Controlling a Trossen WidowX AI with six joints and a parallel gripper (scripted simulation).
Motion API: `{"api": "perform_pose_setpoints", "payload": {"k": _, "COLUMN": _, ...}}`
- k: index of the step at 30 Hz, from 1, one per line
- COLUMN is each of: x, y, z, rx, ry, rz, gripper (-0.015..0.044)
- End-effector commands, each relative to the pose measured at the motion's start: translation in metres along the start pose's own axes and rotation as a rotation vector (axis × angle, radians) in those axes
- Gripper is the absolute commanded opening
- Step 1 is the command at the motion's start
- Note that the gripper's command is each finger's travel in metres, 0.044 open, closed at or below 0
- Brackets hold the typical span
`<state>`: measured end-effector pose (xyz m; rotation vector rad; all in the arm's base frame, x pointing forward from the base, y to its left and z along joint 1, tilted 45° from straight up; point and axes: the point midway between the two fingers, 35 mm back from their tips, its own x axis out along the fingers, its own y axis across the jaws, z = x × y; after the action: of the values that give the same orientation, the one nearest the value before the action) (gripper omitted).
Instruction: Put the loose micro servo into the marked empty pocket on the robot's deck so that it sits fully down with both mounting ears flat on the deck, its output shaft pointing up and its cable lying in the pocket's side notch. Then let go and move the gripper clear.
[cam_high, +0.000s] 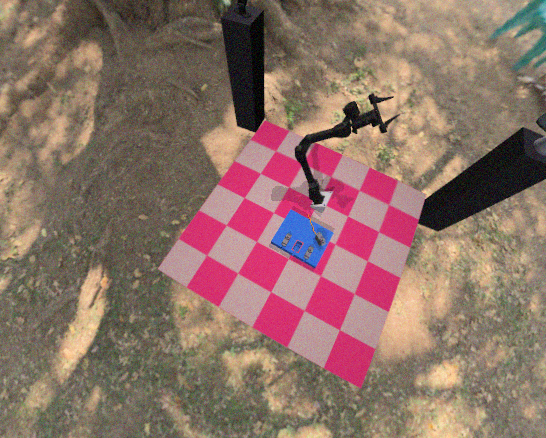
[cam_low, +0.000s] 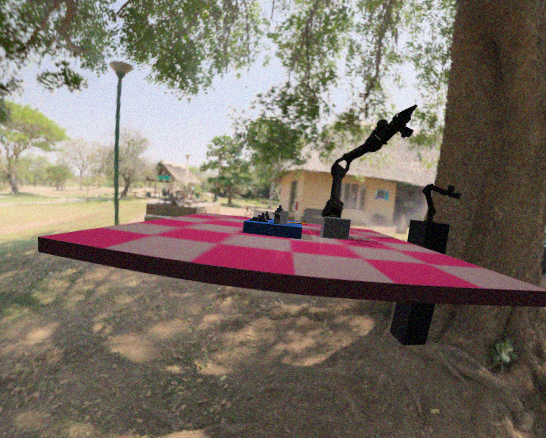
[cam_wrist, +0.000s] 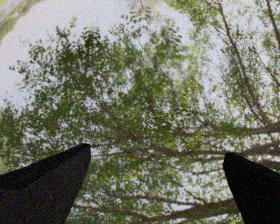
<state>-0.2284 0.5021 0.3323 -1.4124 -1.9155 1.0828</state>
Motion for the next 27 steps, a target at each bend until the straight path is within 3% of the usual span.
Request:
{"api": "perform_pose_setpoints", "payload": {"k": 1, "x": 0.0, "y": 0.001, "z": 0.0, "rx": 0.003, "ry": 0.0, "rz": 0.004, "gripper": 0.0426}}
{"api": "perform_pose_setpoints", "payload": {"k": 15, "x": 0.004, "y": 0.099, "z": -0.037, "rx": 0.223, "ry": 0.069, "rz": 0.281, "gripper": 0.044}}
{"api": "perform_pose_setpoints", "payload": {"k": 27, "x": -0.014, "y": 0.197, "z": -0.075, "rx": 0.464, "ry": 0.196, "rz": 0.557, "gripper": 0.044}}
